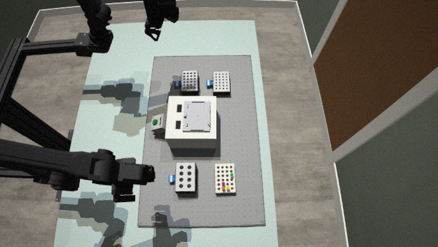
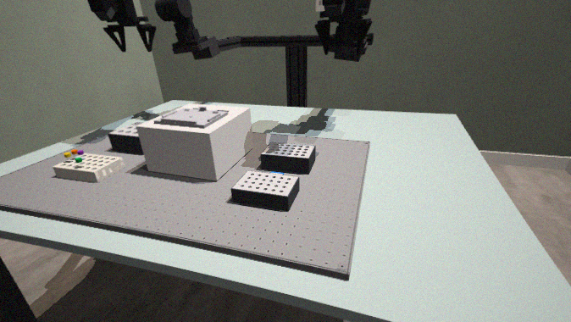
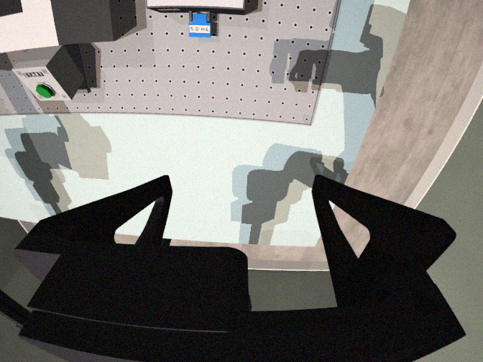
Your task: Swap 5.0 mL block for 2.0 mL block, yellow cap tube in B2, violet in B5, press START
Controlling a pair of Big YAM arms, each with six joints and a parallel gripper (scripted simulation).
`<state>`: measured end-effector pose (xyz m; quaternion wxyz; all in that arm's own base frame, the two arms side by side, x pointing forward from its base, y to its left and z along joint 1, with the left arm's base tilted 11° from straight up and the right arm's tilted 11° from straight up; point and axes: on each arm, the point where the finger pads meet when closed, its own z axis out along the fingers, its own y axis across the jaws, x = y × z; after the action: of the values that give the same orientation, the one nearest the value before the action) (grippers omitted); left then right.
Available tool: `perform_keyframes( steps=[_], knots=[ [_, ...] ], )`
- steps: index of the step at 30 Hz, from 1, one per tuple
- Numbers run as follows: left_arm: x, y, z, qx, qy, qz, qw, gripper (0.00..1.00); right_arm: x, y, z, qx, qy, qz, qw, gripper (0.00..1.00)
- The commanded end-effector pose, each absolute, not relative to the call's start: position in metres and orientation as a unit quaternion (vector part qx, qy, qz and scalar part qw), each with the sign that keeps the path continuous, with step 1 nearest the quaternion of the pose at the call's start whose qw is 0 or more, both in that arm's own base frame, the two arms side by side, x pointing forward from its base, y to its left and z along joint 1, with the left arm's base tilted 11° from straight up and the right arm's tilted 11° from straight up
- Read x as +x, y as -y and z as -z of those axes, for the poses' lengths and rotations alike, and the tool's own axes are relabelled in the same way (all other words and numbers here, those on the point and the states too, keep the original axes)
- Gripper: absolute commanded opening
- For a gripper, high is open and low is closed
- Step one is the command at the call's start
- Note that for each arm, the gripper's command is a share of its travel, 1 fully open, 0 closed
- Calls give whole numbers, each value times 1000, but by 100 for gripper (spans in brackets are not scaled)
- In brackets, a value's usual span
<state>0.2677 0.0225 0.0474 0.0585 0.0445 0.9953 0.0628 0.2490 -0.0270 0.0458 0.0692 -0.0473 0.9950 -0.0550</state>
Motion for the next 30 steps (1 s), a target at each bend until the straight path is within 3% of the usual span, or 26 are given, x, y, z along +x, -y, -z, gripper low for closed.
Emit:
perform_keyframes(
  steps=[1, 30],
  knots=[
    [314, -12, -67, 93, -989, -69, 91, 100, 273, 25, -59, 0, -994, 54, 95, 100],
    [382, 40, -65, 361, -927, -84, 50, 100, 272, 25, -58, -25, -994, 52, 94, 100]
  ],
)
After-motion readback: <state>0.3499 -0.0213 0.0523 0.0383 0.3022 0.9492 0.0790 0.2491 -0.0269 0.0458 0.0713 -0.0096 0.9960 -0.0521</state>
